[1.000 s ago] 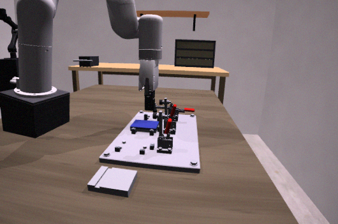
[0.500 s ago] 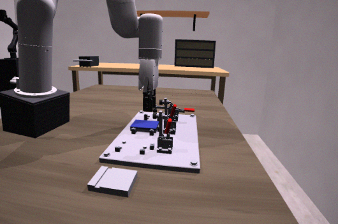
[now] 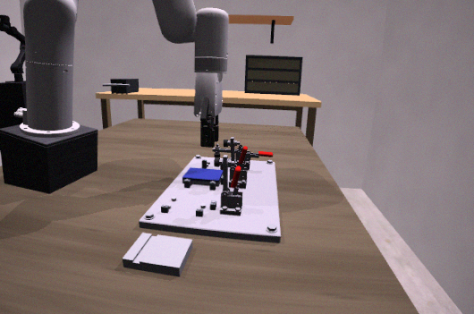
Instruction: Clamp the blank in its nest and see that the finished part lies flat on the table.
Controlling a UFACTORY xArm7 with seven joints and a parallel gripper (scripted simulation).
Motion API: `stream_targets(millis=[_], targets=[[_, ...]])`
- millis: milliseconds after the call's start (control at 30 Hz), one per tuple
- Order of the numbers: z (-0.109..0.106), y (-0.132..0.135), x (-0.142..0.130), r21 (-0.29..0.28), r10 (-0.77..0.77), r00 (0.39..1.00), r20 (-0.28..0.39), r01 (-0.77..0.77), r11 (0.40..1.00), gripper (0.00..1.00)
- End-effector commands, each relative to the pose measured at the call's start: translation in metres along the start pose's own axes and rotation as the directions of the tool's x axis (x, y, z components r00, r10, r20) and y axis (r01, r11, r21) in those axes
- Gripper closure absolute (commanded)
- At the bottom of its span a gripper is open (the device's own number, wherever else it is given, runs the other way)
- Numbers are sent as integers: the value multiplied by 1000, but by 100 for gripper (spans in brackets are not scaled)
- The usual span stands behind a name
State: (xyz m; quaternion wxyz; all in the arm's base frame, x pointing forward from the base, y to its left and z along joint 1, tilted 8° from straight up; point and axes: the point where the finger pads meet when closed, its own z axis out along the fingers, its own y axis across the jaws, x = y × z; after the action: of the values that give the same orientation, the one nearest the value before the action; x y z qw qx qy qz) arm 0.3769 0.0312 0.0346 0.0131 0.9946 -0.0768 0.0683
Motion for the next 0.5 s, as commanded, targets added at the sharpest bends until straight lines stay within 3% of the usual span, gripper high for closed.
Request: stream_targets(millis=[0,300,467], targets=[[-5,0,1,1,1,1000,-2,-1,1000,53],[-18,0,1,1,1,1000,-2,-1,1000,53],[-38,0,1,1,1,1000,-2,-1,1000,53]])
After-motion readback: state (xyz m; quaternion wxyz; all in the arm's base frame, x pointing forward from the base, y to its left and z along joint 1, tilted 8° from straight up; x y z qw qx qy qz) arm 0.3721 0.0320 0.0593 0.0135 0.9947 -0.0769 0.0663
